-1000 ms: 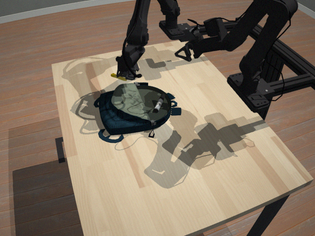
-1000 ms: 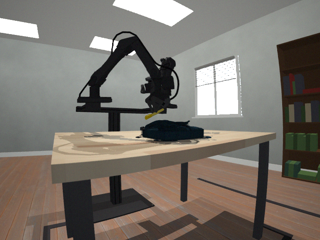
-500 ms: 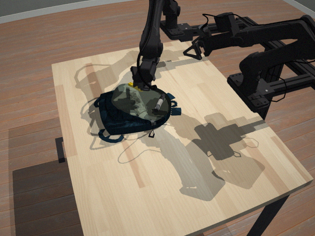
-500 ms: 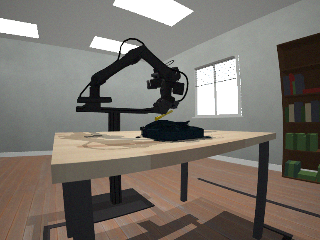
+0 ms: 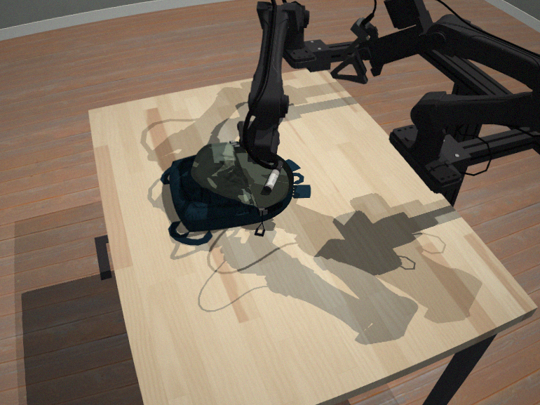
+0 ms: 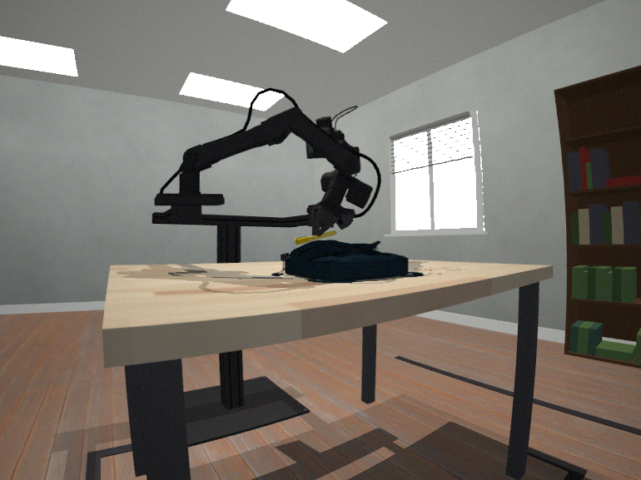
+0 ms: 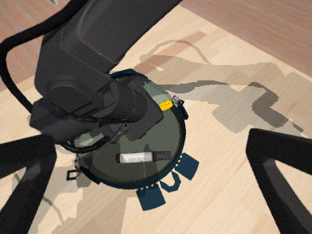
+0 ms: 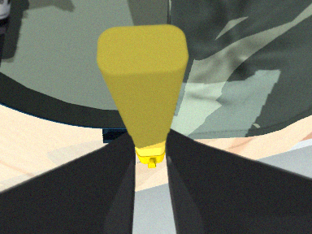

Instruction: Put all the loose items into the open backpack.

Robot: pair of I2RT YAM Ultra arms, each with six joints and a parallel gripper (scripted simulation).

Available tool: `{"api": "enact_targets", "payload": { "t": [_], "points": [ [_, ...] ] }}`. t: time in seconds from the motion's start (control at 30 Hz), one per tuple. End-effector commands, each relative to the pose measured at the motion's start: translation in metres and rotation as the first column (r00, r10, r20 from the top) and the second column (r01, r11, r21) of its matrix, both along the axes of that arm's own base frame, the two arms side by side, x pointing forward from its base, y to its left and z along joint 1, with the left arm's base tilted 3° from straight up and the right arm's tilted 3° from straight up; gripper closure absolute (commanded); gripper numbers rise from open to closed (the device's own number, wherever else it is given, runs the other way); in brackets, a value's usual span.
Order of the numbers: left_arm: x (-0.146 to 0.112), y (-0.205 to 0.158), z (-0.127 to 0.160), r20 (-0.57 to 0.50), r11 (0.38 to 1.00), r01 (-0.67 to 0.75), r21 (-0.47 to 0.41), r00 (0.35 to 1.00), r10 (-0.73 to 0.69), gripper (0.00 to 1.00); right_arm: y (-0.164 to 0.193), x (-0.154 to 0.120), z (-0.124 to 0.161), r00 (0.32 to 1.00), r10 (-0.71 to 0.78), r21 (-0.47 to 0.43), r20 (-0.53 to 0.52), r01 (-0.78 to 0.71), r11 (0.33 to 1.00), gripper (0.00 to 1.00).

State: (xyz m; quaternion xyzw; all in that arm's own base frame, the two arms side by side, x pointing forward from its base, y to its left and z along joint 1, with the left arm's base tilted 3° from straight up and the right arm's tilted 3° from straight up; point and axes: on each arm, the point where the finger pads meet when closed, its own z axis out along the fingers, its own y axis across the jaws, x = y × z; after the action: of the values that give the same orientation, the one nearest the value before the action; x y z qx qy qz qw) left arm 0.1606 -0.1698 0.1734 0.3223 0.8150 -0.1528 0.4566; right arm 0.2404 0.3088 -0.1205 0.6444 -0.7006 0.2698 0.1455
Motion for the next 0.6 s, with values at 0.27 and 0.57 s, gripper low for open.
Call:
{"api": "enact_targets", "payload": {
  "t": [0.27, 0.57],
  "points": [
    [-0.012, 0.022, 0.005, -0.053, 0.998, -0.01, 0.054, 0.999, 0.013, 0.0, 0.006, 0.001, -0.001, 1.0, -0.012, 0.003, 0.016, 0.012, 1.0, 0.9],
    [-0.012, 0.022, -0.001, -0.061, 0.997, -0.01, 0.073, 0.998, 0.014, 0.0, 0.007, -0.001, -0.033, 1.0, -0.009, 0.005, 0.014, 0.009, 1.0, 0.9]
  ]
}}
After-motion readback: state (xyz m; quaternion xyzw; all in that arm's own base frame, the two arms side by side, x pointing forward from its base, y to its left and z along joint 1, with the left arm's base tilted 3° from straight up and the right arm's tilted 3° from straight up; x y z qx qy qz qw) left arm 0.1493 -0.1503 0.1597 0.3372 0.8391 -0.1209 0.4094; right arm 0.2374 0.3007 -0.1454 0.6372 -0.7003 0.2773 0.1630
